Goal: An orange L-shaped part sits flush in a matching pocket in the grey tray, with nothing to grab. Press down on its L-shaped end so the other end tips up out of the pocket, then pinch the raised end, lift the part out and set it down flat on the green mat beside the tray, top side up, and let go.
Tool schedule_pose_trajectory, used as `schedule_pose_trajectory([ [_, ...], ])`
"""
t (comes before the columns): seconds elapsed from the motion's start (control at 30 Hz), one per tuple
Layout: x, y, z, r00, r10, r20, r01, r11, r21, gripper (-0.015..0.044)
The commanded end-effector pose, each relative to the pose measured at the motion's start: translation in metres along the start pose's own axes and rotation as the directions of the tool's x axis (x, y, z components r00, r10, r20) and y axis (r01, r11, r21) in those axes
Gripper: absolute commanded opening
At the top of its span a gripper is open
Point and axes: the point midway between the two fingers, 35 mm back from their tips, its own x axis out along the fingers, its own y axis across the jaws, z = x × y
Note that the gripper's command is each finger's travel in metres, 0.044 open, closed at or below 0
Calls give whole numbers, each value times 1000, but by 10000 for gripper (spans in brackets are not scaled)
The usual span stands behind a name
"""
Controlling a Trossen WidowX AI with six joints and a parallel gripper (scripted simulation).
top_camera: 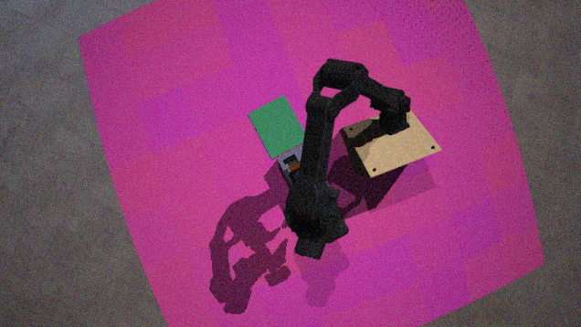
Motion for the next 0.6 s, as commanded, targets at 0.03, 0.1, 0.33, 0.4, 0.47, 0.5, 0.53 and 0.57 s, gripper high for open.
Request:
schedule_pose_trajectory([
  [0.03, 0, 0, 0, 1000, 0, 0, 0, 1000, -1, 180],
  [0.1, 0, -1, 0, 1000, 0, 0, 0, 1000, 16, 206],
  [0.33, -2, -27, 6, 1000, 3, 0, -2, 849, 528, 280],
  [0.4, -2, -37, 8, 1000, 3, 0, -3, 717, 697, 280],
  [0.47, -2, -48, 9, 1000, 4, 0, -2, 551, 835, 280],
  [0.5, -2, -53, 10, 1000, 4, 0, -2, 458, 889, 280],
  [0.53, -2, -59, 10, 1000, 4, 0, -1, 359, 933, 280],
  [0.57, -2, -64, 10, 1000, 3, 0, -1, 256, 967, 280],
])
